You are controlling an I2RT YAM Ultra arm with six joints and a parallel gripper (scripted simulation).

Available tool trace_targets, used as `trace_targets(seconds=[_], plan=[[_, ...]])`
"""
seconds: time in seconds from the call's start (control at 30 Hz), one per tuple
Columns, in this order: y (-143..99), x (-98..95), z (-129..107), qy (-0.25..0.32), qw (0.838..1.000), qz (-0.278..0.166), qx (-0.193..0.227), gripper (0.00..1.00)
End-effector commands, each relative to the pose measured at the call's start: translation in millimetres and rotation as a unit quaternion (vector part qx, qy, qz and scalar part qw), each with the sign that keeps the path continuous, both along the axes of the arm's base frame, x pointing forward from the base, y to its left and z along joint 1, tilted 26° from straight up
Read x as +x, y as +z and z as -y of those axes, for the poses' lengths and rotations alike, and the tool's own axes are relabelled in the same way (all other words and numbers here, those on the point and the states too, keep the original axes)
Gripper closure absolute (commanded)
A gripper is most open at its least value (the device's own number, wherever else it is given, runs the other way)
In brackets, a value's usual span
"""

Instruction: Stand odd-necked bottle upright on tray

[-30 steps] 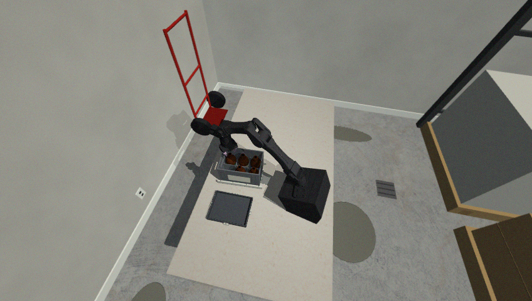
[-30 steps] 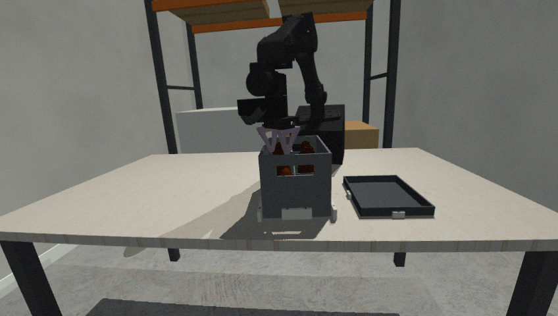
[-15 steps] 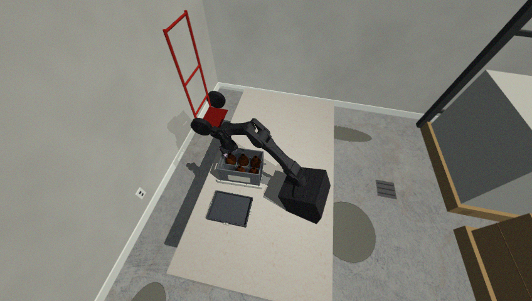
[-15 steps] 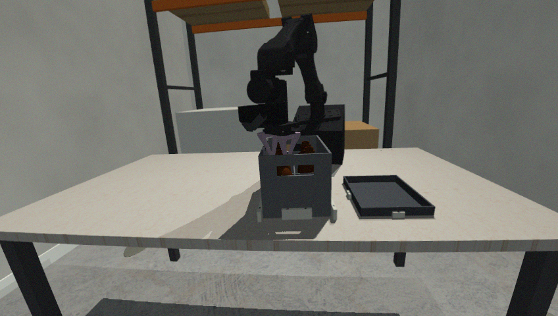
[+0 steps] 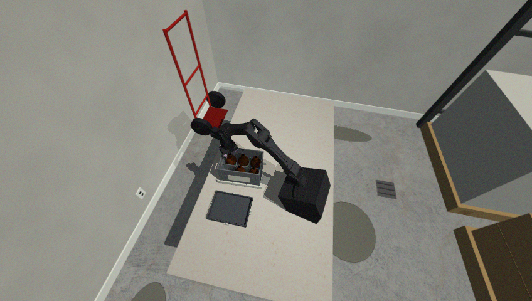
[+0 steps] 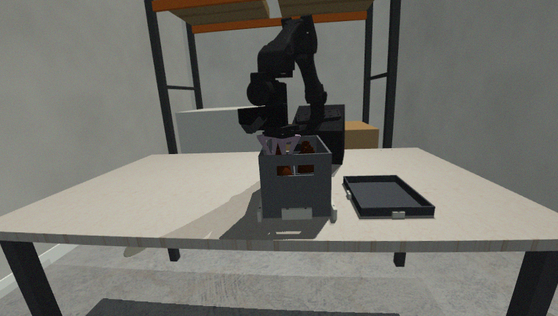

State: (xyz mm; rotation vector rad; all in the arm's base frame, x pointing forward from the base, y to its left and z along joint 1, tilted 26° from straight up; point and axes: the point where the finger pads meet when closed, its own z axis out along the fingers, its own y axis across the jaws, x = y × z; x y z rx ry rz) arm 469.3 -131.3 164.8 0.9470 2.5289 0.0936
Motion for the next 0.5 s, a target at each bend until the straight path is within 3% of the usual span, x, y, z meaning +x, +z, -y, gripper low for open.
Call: trace_targets(seconds=[0.0,0.33,0.37,0.47], plan=[[1,3.0,-1,-0.002,1.0,0.007,-0.004,0.39],[3,5.2,0,-0.002,1.0,0.011,-0.005,0.39],[15,3.8,-1,-0.002,1.0,0.023,-0.009,0.39],[15,3.8,-1,-0.002,1.0,0.023,-0.009,0.39]])
